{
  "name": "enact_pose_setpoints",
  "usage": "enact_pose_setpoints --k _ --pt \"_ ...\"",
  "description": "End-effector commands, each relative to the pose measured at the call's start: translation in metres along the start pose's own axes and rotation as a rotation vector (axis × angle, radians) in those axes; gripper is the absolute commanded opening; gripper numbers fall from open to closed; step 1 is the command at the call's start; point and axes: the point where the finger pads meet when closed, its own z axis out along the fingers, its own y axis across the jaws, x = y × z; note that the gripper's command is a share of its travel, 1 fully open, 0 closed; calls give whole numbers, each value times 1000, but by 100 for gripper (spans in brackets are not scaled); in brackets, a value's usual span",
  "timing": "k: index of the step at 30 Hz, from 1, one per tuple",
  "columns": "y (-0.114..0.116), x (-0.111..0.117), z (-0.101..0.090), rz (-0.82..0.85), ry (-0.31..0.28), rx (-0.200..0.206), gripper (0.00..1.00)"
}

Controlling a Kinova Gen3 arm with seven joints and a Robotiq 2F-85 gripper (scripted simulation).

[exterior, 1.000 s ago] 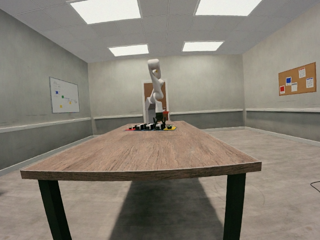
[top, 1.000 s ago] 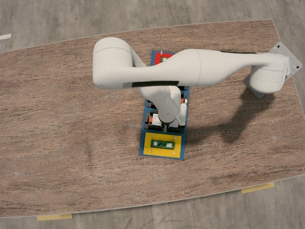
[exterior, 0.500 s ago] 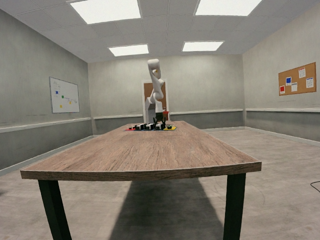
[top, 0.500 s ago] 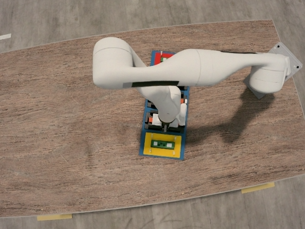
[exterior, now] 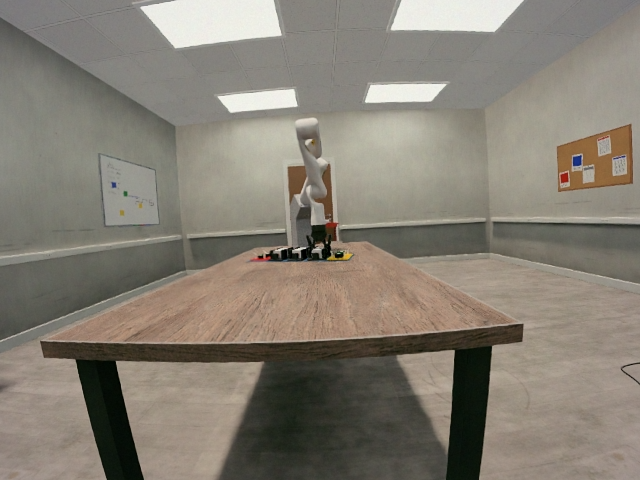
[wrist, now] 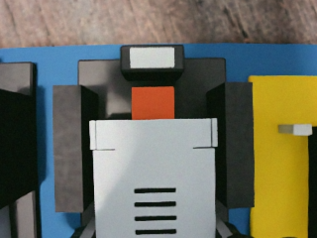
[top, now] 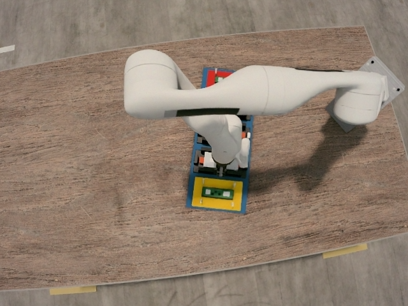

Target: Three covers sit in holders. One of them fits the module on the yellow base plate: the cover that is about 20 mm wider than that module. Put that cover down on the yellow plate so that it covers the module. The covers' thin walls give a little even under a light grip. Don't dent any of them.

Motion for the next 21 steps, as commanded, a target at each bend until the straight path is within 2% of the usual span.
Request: enact_pose_setpoints --k 1,21 --pt "0 0 0 0 -1 0 0" --pt "0 0 -3 0 -1 0 0"
